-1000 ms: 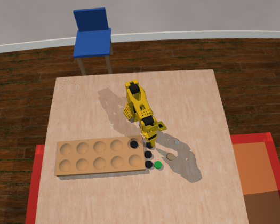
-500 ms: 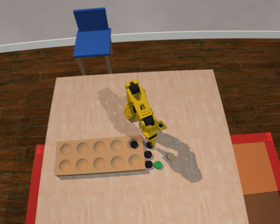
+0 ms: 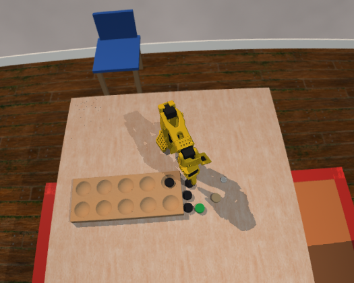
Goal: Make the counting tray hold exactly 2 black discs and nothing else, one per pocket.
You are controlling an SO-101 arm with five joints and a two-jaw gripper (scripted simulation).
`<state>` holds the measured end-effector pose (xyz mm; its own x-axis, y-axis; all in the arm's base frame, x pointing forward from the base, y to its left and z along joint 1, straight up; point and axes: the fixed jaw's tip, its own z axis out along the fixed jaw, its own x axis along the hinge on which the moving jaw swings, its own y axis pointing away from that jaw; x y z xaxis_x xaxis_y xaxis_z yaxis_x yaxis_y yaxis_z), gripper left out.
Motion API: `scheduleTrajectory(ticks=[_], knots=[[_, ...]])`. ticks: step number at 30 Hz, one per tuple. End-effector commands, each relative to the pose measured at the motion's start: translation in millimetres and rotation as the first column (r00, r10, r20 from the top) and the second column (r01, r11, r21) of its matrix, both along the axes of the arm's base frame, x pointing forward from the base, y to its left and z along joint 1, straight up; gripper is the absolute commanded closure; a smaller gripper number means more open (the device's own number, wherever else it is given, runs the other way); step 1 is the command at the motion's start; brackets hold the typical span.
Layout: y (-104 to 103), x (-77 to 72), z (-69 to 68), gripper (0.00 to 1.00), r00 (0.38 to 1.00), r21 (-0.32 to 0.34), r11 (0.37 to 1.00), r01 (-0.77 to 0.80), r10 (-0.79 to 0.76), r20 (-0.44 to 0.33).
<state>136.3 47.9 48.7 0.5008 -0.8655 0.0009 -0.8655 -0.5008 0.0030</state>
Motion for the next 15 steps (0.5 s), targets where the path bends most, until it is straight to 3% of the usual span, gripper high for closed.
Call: scheduleTrajectory(ticks=[1,9,15], knots=[[4,9.2,2.5,0.73,0.998,0.024,1.000,-0.013,0.011,0.064],[5,9.9,-13.9,0.73,0.998,0.024,1.000,-0.013,0.011,0.064],[5,9.9,-15.4,0.73,0.998,0.024,1.000,-0.013,0.011,0.064]])
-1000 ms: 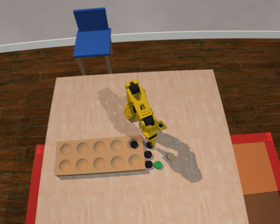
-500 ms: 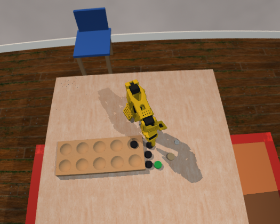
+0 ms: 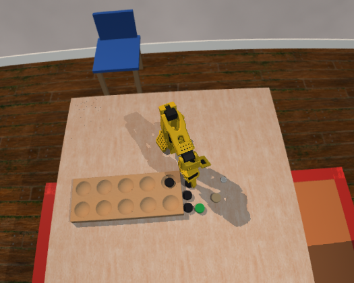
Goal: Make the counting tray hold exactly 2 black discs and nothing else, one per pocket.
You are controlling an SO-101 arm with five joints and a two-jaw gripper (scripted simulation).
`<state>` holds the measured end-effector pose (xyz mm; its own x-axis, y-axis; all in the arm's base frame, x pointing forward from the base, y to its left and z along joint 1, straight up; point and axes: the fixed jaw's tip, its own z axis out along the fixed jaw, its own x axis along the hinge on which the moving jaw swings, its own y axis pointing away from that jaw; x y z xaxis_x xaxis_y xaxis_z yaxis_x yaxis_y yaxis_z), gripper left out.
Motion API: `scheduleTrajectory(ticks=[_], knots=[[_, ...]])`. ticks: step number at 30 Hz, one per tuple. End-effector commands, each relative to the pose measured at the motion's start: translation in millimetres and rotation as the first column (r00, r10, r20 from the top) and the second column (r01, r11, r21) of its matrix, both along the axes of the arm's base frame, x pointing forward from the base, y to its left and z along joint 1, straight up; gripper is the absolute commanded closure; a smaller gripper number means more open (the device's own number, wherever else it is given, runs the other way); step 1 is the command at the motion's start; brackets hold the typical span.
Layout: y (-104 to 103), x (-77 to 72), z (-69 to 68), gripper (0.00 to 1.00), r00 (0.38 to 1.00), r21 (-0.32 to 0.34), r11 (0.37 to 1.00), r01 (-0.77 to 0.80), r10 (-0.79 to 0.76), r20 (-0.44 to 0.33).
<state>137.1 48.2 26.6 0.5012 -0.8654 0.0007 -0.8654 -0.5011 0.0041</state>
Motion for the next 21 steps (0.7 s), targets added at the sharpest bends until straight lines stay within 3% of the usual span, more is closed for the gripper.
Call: scheduleTrajectory(ticks=[1,21], knots=[[4.4,9.0,6.7,0.73,0.998,0.025,1.000,-0.012,0.011,0.065],[3.9,8.0,4.8,0.73,0.998,0.026,1.000,-0.010,0.008,0.067]])
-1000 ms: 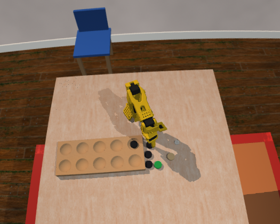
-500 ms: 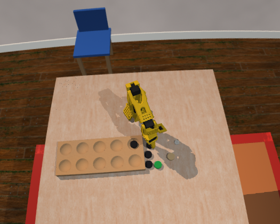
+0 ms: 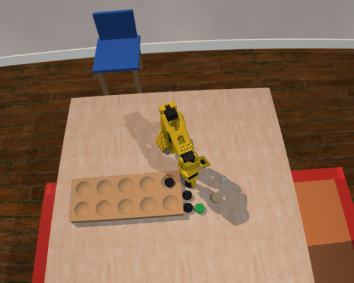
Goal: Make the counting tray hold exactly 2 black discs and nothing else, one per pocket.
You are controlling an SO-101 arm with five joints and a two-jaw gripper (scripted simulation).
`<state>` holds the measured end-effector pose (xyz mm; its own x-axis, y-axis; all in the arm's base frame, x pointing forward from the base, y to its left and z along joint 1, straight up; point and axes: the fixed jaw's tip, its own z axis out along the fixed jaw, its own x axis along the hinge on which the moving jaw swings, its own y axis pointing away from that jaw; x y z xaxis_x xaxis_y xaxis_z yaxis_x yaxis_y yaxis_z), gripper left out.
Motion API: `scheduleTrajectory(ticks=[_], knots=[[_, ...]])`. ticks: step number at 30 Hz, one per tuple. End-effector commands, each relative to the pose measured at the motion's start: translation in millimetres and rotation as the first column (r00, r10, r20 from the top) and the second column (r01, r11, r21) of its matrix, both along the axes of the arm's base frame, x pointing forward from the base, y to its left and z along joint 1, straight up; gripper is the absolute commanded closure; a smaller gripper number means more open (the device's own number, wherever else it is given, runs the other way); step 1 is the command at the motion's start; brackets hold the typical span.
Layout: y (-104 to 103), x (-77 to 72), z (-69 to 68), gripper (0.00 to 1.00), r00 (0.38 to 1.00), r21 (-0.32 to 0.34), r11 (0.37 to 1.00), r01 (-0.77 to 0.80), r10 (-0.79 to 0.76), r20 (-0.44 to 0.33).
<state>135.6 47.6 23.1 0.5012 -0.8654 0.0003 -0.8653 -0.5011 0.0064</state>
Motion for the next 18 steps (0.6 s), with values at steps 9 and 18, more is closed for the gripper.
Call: scheduleTrajectory(ticks=[9,18], knots=[[4.4,9.5,8.4,0.73,0.998,0.027,1.000,-0.010,0.008,0.070],[4.6,10.0,2.2,0.73,0.998,0.027,1.000,-0.010,0.008,0.070]])
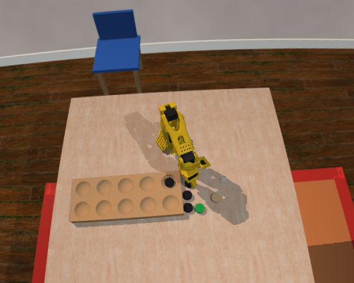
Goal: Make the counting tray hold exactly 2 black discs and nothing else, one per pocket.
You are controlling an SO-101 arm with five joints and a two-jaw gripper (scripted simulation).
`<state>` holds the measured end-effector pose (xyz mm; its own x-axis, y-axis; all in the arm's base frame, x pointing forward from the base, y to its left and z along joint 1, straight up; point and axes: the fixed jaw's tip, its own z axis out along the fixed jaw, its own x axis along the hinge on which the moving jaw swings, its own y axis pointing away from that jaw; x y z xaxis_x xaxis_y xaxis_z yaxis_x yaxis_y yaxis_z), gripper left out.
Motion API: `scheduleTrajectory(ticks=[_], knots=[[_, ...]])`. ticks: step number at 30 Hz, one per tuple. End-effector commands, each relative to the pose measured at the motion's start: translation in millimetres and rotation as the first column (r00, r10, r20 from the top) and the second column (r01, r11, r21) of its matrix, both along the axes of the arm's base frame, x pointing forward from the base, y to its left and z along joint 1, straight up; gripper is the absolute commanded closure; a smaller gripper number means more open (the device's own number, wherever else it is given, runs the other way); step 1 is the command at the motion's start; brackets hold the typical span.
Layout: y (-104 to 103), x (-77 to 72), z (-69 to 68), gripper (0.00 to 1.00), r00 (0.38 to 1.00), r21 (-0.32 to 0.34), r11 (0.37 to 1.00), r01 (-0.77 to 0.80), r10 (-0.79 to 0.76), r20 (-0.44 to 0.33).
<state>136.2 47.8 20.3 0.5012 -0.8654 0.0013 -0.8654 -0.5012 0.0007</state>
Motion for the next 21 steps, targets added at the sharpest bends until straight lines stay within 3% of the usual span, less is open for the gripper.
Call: scheduleTrajectory(ticks=[1,7,21], knots=[[4.4,9.4,5.0,0.73,0.998,0.025,1.000,-0.010,0.008,0.064],[4.5,9.7,-2.7,0.73,0.998,0.025,1.000,-0.010,0.008,0.064],[4.3,9.3,-3.8,0.73,0.998,0.023,1.000,-0.008,0.007,0.060]])
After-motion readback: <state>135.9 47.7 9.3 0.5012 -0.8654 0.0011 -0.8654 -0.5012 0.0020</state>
